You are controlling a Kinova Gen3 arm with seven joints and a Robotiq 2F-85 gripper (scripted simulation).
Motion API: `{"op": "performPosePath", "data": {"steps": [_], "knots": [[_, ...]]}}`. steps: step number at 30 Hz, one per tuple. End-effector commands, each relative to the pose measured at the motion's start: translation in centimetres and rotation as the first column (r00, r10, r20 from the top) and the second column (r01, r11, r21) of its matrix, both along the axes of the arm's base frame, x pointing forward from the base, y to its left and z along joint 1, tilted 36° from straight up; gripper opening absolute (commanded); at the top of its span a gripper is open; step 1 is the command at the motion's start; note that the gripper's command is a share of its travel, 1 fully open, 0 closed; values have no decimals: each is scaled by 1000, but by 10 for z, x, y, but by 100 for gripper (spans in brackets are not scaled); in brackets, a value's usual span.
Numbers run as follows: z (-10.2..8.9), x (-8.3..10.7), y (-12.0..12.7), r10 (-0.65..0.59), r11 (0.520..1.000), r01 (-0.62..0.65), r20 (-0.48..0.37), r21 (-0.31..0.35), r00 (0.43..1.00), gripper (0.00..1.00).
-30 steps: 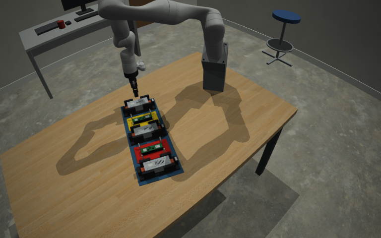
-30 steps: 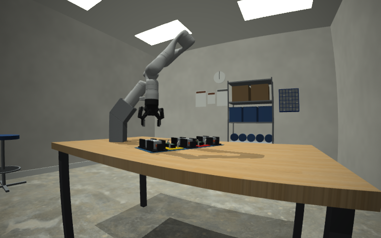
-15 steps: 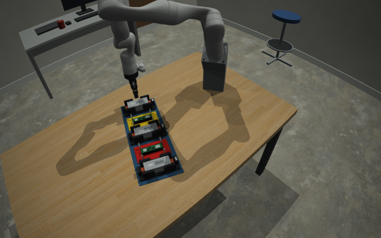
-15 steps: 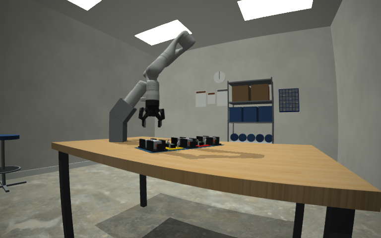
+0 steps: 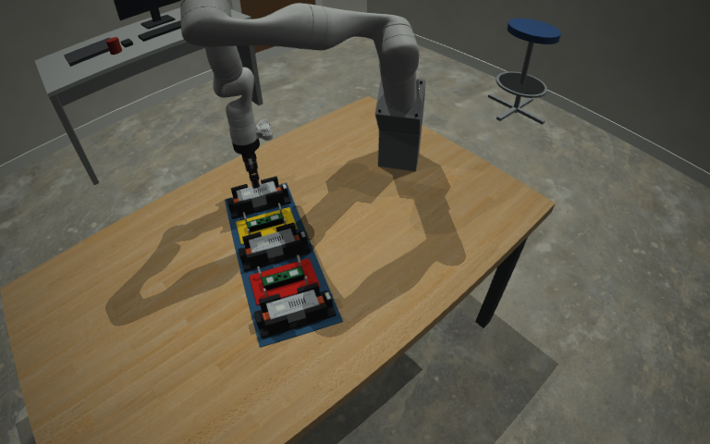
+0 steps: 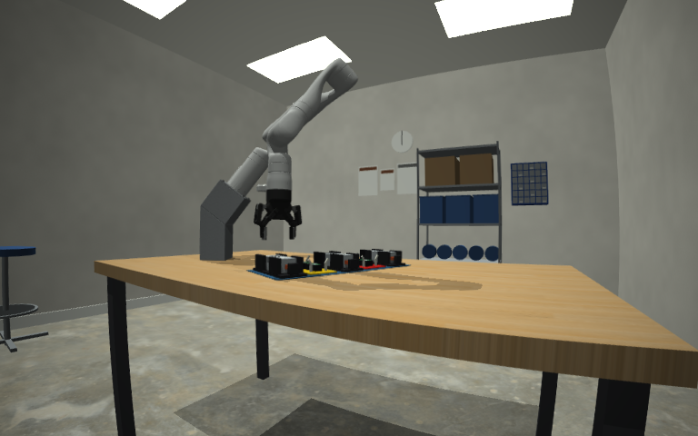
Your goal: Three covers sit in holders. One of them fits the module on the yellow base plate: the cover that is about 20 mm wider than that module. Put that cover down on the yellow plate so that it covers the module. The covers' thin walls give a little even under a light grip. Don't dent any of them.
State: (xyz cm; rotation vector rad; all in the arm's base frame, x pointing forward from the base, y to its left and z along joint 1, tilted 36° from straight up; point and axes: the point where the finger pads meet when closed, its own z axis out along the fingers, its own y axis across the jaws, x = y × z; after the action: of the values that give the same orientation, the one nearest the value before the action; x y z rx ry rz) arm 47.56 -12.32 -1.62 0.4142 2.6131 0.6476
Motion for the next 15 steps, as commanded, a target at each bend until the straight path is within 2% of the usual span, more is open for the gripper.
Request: {"op": "performPosePath", "data": {"steps": [1, 15], "knots": [[-2, 2, 0, 7, 1000, -7, 4, -8, 1000, 100], [-18, 11, 8, 7, 1000, -7, 4, -8, 1000, 100]]}}
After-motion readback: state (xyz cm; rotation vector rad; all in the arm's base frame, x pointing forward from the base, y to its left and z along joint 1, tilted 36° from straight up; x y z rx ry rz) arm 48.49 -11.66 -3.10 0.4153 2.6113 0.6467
